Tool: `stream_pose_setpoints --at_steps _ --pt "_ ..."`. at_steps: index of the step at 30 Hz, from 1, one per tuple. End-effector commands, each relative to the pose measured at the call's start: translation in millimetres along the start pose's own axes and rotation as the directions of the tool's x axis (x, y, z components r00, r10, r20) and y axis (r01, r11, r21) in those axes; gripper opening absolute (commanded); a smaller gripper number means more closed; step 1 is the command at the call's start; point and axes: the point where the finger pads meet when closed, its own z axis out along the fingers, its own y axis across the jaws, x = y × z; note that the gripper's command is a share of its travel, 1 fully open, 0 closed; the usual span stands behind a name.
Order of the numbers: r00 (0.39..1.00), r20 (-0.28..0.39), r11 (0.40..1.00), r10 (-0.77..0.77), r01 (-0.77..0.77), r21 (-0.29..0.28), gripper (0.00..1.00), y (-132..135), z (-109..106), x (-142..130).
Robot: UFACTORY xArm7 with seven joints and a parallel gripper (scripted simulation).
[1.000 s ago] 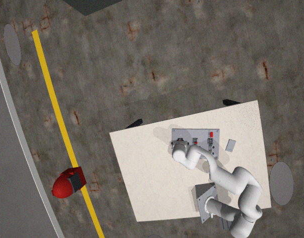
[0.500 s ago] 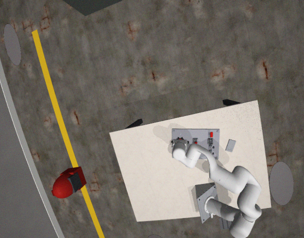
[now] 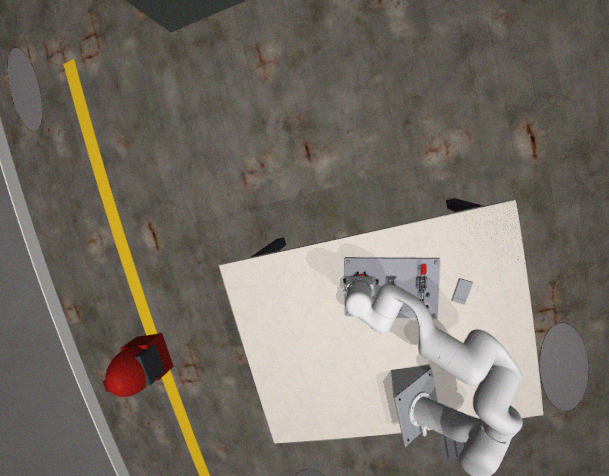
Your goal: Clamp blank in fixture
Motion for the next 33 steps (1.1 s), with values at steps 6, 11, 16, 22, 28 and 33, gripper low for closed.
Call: stream_pose_setpoints --at_steps 6,11,16,22,28,33 --pt "1.000 -0.006 1.000 0.000 0.000 0.006 0.00 -1.7 1.1 7.8" --pt "1.000 -0.006 1.000 0.000 0.000 0.006 0.00 -1.8 3.9 11.1" --pt "1.000 -0.006 1.000 0.000 0.000 0.006 0.00 -1.8 6.8 14.1" --pt "1.000 -0.006 1.000 0.000 0.000 0.006 0.00 -1.8 9.4 16.3" --pt "1.000 -0.006 1.000 0.000 0.000 0.006 0.00 -1.8 13.2 19.1" --pt "1.000 -0.006 1.000 0.000 0.000 0.006 0.00 -1.8 16.3 21.0"
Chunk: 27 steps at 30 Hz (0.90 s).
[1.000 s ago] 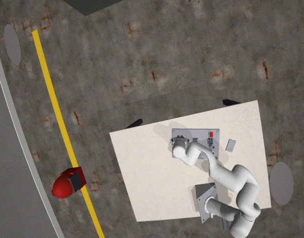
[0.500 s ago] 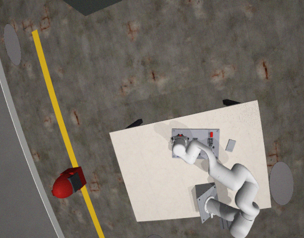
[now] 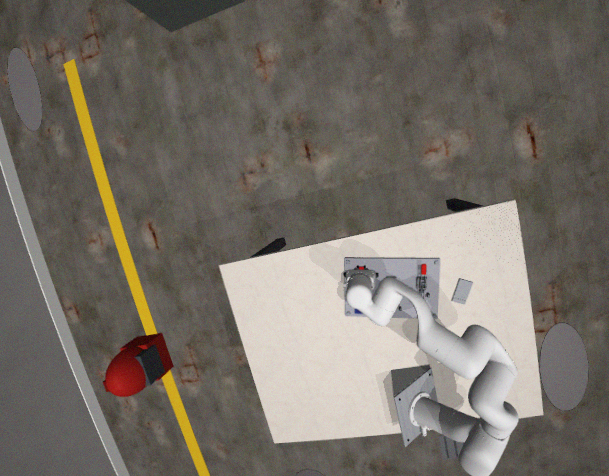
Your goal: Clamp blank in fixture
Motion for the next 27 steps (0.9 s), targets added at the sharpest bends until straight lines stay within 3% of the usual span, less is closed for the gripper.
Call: stream_pose_setpoints --at_steps 1,27 --pt "1.000 -0.003 1.000 -0.001 0.001 0.004 0.00 -1.8 1.6 2.6" --pt "1.000 -0.003 1.000 -0.001 0.001 0.004 0.00 -1.8 8.3 5.5"
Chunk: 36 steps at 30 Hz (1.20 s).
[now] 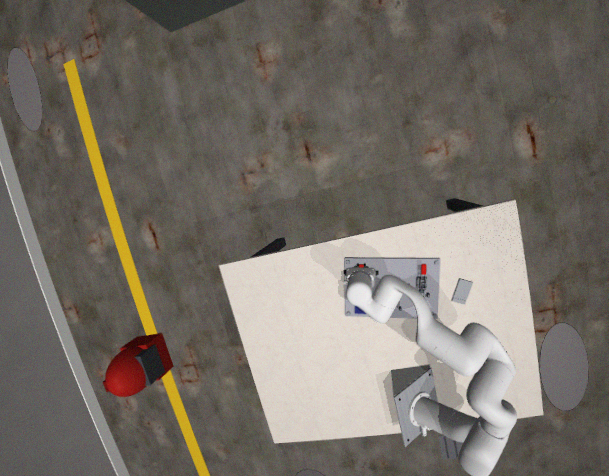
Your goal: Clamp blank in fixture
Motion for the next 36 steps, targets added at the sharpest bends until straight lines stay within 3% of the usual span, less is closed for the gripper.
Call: stream_pose_setpoints --at_steps 1,36 --pt "1.000 -0.002 1.000 -0.001 0.001 0.004 0.00 -1.8 -0.7 0.2" --pt "1.000 -0.002 1.000 -0.001 0.001 0.004 0.00 -1.8 4.3 2.2"
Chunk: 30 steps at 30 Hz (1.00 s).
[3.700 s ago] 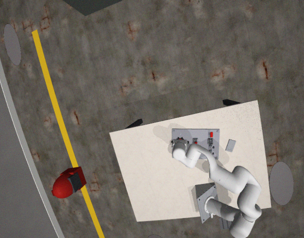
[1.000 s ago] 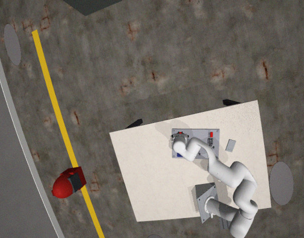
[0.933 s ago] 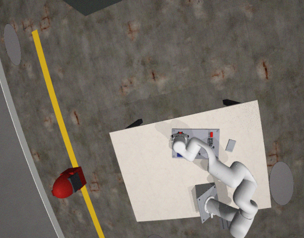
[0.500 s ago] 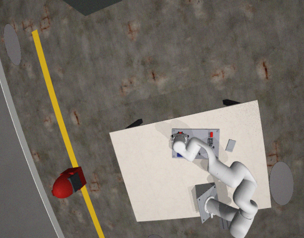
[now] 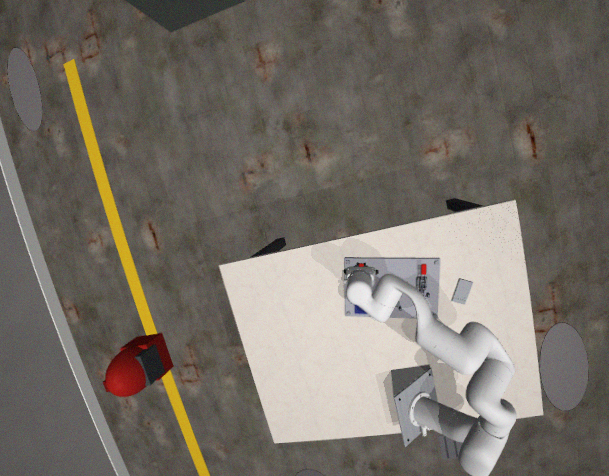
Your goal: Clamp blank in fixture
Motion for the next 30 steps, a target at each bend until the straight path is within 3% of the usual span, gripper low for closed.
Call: stream_pose_setpoints --at_steps 1,2,30 --pt "1.000 -0.002 1.000 -0.001 0.001 0.004 0.00 -1.7 0.3 0.5" --pt "1.000 -0.002 1.000 -0.001 0.001 0.004 0.47 -1.7 0.3 0.5" --pt "1.000 -0.002 1.000 -0.001 0.001 0.004 0.47 -1.7 0.2 0.5"
